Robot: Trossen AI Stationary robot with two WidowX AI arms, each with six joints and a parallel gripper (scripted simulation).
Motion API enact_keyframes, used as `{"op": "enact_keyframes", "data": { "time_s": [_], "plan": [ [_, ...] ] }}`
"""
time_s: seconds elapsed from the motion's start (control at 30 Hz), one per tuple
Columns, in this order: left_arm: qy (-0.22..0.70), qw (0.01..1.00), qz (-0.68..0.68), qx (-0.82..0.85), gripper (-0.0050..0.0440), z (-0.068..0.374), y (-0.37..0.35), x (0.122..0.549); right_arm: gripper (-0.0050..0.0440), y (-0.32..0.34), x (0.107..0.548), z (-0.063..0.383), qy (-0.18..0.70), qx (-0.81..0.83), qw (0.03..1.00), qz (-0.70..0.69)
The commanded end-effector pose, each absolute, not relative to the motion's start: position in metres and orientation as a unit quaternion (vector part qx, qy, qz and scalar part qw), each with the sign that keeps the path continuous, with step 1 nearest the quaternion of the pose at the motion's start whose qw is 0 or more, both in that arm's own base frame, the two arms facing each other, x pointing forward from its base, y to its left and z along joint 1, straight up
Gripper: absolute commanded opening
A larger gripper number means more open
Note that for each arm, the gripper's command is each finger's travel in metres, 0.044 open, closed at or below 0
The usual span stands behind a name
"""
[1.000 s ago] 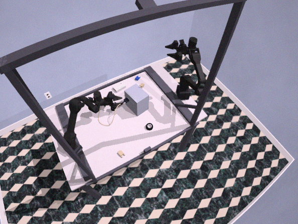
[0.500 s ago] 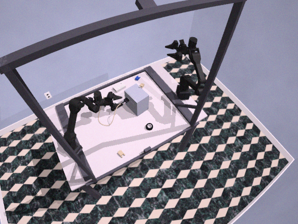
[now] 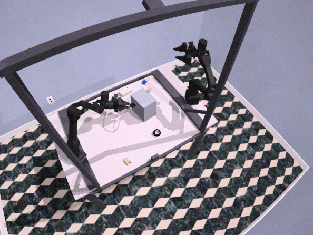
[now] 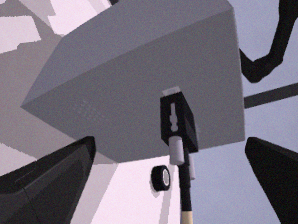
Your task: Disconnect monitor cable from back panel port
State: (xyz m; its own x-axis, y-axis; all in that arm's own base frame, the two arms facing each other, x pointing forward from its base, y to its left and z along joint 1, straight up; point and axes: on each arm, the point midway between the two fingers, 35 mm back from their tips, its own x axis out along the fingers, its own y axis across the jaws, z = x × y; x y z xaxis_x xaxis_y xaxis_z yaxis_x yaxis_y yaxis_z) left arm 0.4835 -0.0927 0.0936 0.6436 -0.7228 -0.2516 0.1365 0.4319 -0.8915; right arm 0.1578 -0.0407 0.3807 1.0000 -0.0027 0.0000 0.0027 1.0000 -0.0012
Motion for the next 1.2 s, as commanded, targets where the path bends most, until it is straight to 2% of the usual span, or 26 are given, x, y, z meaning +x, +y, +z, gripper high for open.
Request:
{"op": "enact_keyframes", "data": {
  "time_s": [0.0,0.2,0.67,0.73,0.87,1.17],
  "plan": [
    [0.320,0.812,-0.276,-0.402,0.0440,0.1083,-0.0951,0.4824,0.0440,-0.0394,0.1576,0.3833,-0.001,-0.003,1.000,0.000],
    [0.323,0.818,-0.276,-0.388,0.0440,0.1086,-0.0956,0.4811,0.0440,-0.0394,0.1576,0.3833,-0.001,-0.003,1.000,0.000],
    [0.323,0.818,-0.276,-0.388,0.0104,0.1086,-0.0956,0.4811,0.0440,-0.0394,0.1576,0.3833,-0.001,-0.003,1.000,0.000],
    [0.323,0.818,-0.276,-0.388,0.0104,0.1086,-0.0956,0.4811,0.0440,-0.0394,0.1576,0.3833,-0.001,-0.003,1.000,0.000],
    [0.323,0.818,-0.276,-0.388,0.0008,0.1086,-0.0956,0.4811,0.0440,-0.0394,0.1576,0.3833,-0.001,-0.003,1.000,0.000],
    [0.323,0.812,-0.279,-0.400,0.0000,0.1081,-0.0953,0.4813,0.0440,-0.0394,0.1576,0.3833,-0.001,-0.003,1.000,0.000]
  ]
}}
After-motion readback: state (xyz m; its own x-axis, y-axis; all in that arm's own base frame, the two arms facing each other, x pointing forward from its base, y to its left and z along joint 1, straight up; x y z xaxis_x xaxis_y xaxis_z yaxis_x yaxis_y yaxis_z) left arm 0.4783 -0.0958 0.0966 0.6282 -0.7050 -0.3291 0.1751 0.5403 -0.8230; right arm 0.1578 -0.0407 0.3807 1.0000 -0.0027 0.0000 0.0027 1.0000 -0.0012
